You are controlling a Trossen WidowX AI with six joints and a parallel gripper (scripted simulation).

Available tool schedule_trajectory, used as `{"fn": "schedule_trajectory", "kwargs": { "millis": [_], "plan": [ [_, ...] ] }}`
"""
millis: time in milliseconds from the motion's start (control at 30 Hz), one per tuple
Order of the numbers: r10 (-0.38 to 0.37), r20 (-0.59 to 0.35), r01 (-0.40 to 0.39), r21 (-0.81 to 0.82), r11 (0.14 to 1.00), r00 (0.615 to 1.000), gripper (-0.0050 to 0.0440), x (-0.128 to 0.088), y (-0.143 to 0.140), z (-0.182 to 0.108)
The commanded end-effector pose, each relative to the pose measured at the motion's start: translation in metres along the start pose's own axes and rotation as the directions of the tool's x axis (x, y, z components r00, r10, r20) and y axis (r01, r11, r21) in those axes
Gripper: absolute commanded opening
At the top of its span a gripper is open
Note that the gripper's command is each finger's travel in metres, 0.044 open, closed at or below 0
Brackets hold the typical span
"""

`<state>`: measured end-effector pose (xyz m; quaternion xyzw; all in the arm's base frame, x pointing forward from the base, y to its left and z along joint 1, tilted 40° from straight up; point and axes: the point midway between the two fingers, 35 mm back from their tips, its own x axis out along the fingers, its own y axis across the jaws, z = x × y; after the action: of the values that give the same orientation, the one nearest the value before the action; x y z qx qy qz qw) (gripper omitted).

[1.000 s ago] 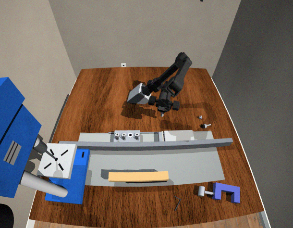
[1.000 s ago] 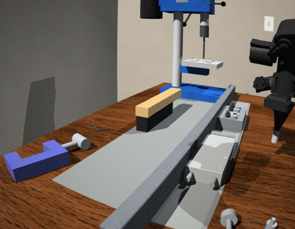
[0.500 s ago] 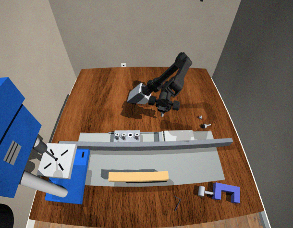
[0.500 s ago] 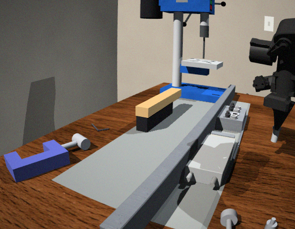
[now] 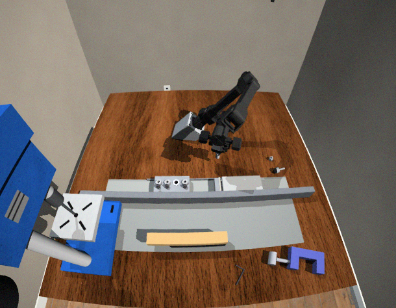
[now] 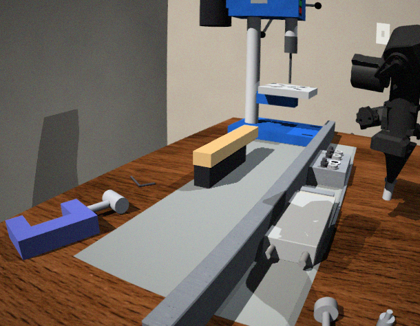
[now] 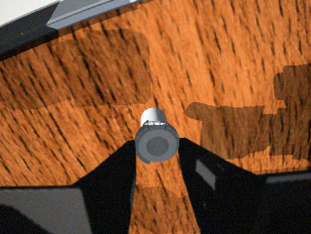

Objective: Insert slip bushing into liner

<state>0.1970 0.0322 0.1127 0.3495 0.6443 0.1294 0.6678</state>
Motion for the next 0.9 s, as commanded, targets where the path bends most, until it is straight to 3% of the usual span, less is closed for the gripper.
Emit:
{"fn": "schedule_trajectory", "kwargs": {
  "millis": [0,867],
  "plan": [
    [-0.008,0.017,0.008,-0.01,1.0,1.0,-0.005,-0.006,-0.007,0.018],
    [-0.021,0.014,0.021,-0.009,1.0,1.0,-0.005,-0.015,-0.077,0.086]
  ]
}}
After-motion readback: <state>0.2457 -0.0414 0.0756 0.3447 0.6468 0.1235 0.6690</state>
